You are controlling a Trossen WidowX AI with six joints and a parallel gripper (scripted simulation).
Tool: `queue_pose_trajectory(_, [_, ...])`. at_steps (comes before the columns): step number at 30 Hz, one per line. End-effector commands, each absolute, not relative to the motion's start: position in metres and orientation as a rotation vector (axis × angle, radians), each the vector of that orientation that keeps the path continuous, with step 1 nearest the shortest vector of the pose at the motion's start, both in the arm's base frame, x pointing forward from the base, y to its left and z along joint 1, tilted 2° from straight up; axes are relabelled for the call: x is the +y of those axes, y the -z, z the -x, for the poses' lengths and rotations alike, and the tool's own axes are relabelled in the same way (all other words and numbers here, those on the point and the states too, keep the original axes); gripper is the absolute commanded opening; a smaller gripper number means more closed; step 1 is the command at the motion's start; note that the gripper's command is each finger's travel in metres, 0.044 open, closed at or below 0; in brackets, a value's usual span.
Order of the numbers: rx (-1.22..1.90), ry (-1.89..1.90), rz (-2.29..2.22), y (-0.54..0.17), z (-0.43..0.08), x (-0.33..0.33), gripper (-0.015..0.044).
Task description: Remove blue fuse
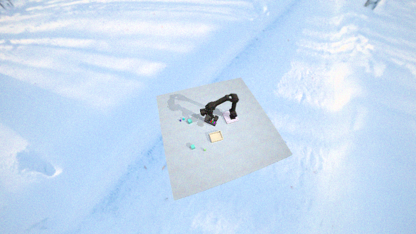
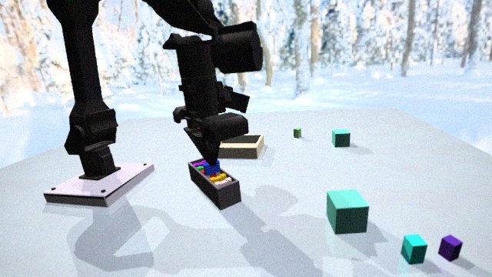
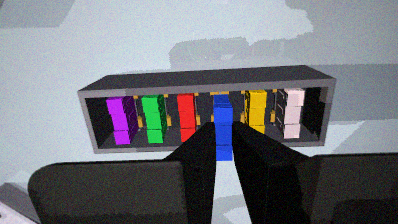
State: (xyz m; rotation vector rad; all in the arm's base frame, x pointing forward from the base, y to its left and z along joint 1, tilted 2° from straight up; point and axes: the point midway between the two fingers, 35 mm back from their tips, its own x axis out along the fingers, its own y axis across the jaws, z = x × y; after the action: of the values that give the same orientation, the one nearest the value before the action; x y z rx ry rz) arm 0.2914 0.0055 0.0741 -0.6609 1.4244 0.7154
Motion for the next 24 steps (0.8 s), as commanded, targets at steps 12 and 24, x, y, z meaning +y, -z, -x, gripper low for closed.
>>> queue_pose_trajectory(12, [1.423, -0.715, 0.667, -0.083, -0.292, 0.005, 0.0000])
queue_pose_trajectory(24, [1.423, -0.715, 0.668, -0.089, -0.291, 0.004, 0.0000])
